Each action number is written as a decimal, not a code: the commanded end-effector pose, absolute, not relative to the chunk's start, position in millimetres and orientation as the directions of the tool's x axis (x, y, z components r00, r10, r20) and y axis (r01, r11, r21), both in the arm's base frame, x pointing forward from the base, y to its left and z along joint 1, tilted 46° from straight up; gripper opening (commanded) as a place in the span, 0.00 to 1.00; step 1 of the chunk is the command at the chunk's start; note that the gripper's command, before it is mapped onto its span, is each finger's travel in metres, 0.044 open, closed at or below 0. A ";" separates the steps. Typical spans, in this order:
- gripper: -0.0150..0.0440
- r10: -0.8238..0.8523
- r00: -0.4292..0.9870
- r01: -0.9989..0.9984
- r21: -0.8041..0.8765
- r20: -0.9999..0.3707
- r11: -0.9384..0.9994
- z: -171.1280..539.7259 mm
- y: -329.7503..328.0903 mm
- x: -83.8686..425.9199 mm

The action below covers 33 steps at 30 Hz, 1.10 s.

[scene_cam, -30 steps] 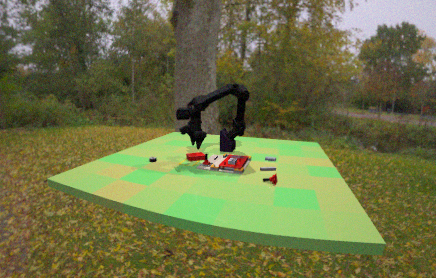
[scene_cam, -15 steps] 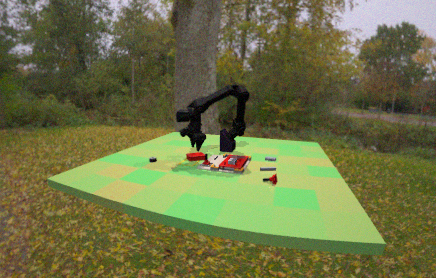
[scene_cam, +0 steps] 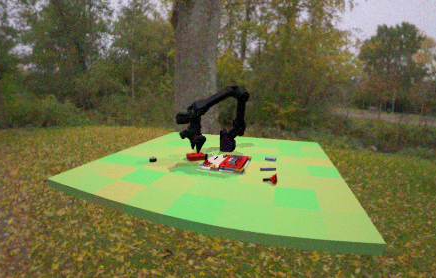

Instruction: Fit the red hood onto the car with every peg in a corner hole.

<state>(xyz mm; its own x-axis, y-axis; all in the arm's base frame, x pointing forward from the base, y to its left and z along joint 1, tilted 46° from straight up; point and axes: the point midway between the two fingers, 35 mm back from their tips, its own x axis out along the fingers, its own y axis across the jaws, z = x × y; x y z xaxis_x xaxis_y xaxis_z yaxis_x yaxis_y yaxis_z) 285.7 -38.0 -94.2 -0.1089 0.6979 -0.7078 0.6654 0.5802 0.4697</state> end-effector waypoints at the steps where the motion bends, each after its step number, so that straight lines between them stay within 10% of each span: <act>1: 1.00 0.701 -0.113 0.669 0.468 -0.704 0.578 -96.5 -33.5 284.3; 33: 1.00 0.702 -0.113 0.669 0.469 -0.703 0.577 -108.6 -20.6 282.1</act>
